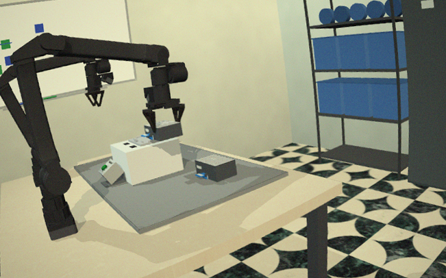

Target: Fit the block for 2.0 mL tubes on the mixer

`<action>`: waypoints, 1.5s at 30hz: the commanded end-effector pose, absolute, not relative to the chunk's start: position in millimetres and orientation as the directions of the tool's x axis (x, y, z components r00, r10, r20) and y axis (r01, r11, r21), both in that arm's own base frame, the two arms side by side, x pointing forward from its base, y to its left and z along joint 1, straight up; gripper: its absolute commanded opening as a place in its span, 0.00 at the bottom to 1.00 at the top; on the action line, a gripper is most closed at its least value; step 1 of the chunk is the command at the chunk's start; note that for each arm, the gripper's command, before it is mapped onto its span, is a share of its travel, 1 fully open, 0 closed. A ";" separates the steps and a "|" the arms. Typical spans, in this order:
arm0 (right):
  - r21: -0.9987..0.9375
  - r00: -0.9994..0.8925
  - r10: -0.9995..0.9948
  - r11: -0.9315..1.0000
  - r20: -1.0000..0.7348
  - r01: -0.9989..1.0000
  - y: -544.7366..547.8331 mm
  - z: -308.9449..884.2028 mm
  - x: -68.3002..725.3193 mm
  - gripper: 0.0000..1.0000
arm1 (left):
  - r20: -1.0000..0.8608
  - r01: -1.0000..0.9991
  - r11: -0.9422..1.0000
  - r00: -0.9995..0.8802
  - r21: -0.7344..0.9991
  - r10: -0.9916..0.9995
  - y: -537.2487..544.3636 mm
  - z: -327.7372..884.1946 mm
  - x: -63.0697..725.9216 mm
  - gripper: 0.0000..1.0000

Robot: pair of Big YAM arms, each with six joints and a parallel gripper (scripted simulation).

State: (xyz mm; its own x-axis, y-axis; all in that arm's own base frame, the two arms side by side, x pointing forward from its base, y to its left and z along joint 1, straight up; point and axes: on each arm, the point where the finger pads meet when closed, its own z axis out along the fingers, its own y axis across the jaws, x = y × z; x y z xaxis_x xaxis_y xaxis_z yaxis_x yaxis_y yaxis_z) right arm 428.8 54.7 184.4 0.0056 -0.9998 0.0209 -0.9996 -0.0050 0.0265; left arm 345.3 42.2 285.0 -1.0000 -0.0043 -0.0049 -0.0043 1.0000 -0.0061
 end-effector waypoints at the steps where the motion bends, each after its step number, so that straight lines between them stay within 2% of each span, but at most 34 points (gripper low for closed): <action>1: -0.101 0.000 -1.000 0.000 -0.001 -0.995 81.5 237.1 458.1 0.00 | -0.021 -0.005 1.000 -1.000 -0.004 -0.005 39.5 285.4 344.4 1.00; 11: -0.058 -0.027 -1.000 0.027 0.003 -0.998 100.2 223.0 452.9 0.00 | -0.055 -0.005 1.000 -0.998 0.000 -0.005 40.3 298.5 351.7 1.00; 19: -0.113 0.002 -1.000 0.000 -0.014 -0.994 128.0 237.4 457.3 0.00 | -0.079 -0.005 1.000 -0.997 0.003 -0.005 40.9 308.1 356.7 1.00; 45: -0.083 -0.033 -0.999 0.034 -0.015 -0.996 184.2 230.0 460.3 0.00 | -0.104 -0.005 1.000 -0.995 0.005 -0.005 41.4 317.9 361.5 1.00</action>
State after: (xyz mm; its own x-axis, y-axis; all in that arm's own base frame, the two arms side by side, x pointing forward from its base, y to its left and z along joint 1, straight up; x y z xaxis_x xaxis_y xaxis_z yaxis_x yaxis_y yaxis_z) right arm 425.3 172.1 181.7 0.0120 -0.9995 0.0302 -0.9995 -0.0110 0.0309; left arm 344.2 42.1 283.2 -1.0000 -0.0043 -0.0001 -0.0043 1.0000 -0.0067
